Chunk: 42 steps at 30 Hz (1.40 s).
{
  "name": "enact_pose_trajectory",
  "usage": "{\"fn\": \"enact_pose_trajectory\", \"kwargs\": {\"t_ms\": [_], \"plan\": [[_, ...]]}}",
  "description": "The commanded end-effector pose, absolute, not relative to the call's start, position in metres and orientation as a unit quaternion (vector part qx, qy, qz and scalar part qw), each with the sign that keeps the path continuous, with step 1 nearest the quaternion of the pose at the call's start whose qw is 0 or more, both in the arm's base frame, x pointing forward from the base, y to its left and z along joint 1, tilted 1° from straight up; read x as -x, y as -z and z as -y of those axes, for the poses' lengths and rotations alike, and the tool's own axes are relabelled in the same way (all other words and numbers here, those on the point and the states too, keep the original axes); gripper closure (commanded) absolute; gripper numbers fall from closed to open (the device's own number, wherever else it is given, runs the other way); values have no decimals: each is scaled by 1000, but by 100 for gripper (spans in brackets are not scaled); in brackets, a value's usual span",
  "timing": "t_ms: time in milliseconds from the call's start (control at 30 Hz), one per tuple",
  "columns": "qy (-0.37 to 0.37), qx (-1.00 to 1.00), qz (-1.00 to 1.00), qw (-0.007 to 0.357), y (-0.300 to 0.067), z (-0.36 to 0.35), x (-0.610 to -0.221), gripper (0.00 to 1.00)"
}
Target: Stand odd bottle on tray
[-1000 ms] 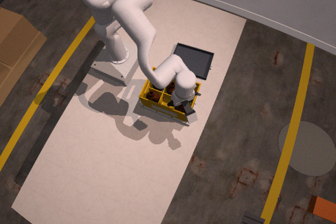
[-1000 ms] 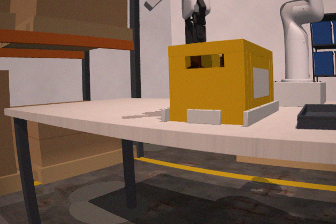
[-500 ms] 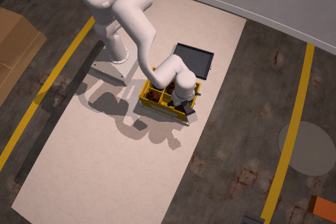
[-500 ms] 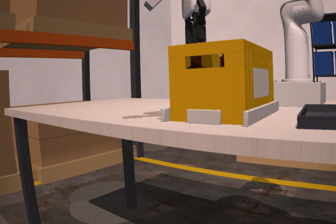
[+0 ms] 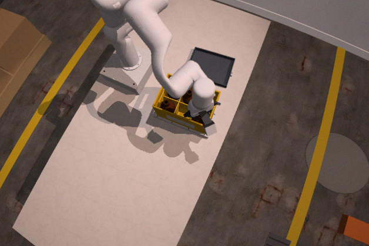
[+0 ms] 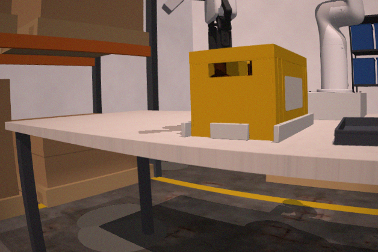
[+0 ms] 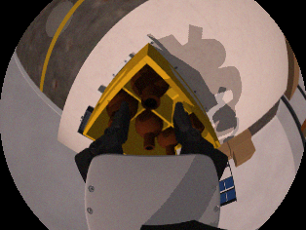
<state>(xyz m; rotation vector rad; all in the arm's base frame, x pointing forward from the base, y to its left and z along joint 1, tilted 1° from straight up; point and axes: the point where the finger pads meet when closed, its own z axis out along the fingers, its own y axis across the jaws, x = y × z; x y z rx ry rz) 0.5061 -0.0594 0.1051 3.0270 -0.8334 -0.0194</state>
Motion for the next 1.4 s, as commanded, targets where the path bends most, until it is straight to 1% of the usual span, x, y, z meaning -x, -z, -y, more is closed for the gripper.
{"fn": "enact_pose_trajectory", "kwargs": {"t_ms": [0, 867, 1367], "plan": [[4, -964, 265, 1, -103, 60, -507, 35], [4, -964, 265, 1, -77, 59, -507, 35], [4, -964, 265, 1, -72, 59, -507, 35]]}}
